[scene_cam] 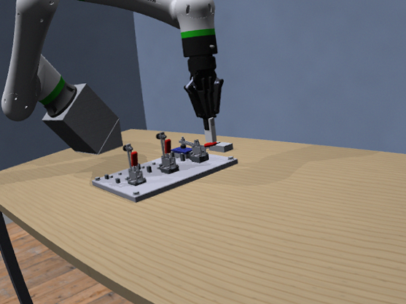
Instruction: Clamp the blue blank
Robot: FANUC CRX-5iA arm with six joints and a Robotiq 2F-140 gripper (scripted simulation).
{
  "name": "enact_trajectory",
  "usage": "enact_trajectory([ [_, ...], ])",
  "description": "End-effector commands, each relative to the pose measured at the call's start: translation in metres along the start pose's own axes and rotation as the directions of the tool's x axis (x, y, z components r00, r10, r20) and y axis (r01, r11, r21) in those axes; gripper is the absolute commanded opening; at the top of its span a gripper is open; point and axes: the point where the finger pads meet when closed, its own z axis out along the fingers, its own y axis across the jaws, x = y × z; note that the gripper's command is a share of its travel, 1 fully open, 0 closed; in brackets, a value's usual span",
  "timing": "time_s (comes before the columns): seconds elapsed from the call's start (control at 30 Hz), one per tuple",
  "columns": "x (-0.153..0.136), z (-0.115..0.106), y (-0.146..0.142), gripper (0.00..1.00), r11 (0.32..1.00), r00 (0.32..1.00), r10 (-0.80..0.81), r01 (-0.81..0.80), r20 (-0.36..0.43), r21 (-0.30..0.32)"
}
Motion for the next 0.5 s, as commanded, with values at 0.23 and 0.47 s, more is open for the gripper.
enact_trajectory([
  [0.23,0.0001,-0.0001,-0.0001,0.0,1.0,1.0,0.0,0.0,0.0,0.0],
  [0.47,0.0001,0.0017,-0.0001,0.0,1.0,1.0,0.0,0.0,0.0,0.0],
])
